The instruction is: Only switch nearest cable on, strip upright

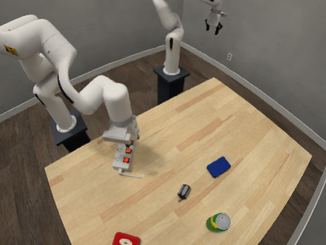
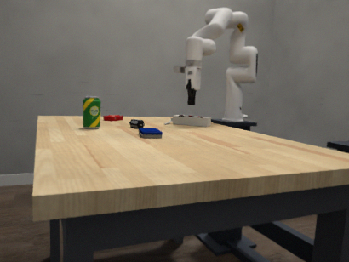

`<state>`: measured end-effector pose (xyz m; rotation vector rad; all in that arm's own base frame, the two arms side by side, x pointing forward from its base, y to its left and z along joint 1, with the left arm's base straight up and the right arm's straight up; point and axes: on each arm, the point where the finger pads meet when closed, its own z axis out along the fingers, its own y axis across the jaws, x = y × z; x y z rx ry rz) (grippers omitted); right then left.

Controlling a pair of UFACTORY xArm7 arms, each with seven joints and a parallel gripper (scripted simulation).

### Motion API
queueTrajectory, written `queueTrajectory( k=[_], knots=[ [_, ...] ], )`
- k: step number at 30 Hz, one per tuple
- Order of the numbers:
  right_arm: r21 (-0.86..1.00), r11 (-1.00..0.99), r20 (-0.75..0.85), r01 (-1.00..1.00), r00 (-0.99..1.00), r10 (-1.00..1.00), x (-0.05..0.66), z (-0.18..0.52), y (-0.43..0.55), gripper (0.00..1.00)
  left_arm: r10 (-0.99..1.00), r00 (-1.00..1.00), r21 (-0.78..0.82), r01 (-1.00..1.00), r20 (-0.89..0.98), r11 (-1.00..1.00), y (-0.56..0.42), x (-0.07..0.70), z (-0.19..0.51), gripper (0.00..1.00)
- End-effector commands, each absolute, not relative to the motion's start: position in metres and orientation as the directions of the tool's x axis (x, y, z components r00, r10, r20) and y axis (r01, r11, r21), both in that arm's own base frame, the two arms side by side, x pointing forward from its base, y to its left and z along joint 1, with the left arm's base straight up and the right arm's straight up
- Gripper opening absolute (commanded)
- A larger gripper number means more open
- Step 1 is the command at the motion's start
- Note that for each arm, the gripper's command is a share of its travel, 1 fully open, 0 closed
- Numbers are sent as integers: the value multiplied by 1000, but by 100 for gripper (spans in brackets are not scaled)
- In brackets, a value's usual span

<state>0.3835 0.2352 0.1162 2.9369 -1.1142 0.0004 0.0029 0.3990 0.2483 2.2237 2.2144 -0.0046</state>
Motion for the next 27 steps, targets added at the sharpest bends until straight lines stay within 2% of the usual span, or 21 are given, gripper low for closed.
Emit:
queueTrajectory(
  k=[1,27],
  knots=[
    [-5,-748,2,-663,748,-663,385,118,236,0,1000,4,1,1000,0,-4,400,3,250,100],
    [-5,-749,1,-663,749,-663,386,96,236,0,1000,4,1,1000,0,-4,400,3,250,100]
  ],
)
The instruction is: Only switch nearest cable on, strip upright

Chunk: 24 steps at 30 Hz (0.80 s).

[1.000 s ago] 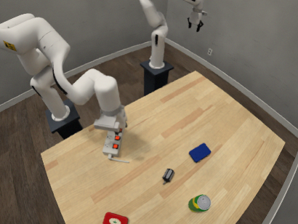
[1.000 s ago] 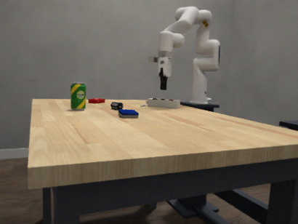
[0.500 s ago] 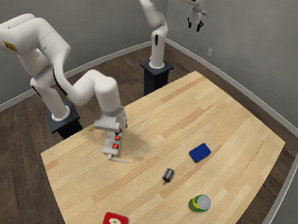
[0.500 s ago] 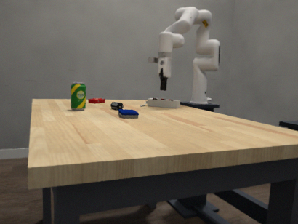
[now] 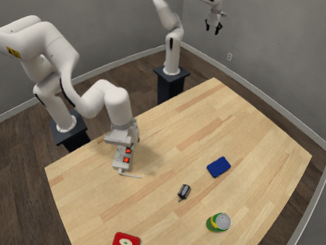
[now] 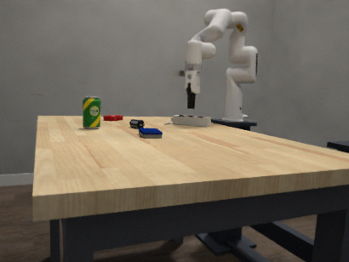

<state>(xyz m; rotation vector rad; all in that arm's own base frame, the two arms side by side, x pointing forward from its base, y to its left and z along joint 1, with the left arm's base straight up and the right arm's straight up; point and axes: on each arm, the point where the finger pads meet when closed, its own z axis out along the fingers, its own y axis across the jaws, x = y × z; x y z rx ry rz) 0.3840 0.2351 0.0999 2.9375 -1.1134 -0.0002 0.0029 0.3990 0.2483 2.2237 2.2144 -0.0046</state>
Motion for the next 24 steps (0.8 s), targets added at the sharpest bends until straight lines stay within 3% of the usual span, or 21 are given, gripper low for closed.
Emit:
queueTrajectory(
  k=[1,24],
  knots=[
    [-5,-749,1,-663,749,-663,386,95,236,0,1000,4,1,1000,0,-4,400,3,250,100],
    [-5,-749,1,-663,749,-663,387,75,236,0,1000,4,1,1000,0,-4,400,3,250,100]
  ],
)
